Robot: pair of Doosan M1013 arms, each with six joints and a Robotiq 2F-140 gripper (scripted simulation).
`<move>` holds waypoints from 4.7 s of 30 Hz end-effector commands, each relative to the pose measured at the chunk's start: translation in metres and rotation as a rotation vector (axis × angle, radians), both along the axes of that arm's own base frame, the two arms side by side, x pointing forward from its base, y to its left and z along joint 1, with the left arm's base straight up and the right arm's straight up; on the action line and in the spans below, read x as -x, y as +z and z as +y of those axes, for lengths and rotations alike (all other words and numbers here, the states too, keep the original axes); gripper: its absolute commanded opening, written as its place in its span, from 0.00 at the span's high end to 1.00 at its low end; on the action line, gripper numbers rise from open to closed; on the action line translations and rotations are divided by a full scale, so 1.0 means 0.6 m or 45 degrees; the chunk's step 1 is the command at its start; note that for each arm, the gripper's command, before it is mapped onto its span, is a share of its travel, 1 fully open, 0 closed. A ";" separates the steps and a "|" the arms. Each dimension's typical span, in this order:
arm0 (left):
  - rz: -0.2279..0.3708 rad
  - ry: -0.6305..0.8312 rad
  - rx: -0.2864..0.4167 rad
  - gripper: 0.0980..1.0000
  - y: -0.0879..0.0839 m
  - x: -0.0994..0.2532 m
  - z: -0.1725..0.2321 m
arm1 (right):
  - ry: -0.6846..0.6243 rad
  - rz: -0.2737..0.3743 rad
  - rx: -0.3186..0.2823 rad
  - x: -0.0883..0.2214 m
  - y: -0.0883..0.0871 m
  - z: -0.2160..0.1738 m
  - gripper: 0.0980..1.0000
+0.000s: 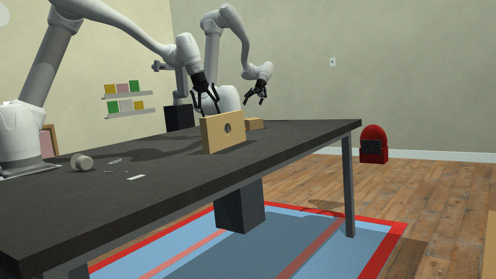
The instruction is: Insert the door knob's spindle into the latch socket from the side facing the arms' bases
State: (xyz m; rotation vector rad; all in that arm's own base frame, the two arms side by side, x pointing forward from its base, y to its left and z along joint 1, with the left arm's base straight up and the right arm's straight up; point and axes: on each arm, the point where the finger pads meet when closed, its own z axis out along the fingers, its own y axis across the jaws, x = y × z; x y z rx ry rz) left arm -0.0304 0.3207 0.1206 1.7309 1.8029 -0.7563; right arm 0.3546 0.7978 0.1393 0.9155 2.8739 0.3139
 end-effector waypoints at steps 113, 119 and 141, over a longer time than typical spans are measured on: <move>0.000 0.000 -0.001 0.00 0.001 0.000 0.001 | -0.376 -0.075 -0.136 -0.019 -0.144 0.015 0.64; 0.000 0.000 -0.001 0.00 0.001 0.000 0.001 | -0.376 -0.075 -0.136 -0.019 -0.144 0.015 0.64; 0.000 0.000 -0.001 0.00 0.001 0.000 0.001 | -0.376 -0.075 -0.136 -0.019 -0.124 0.015 0.64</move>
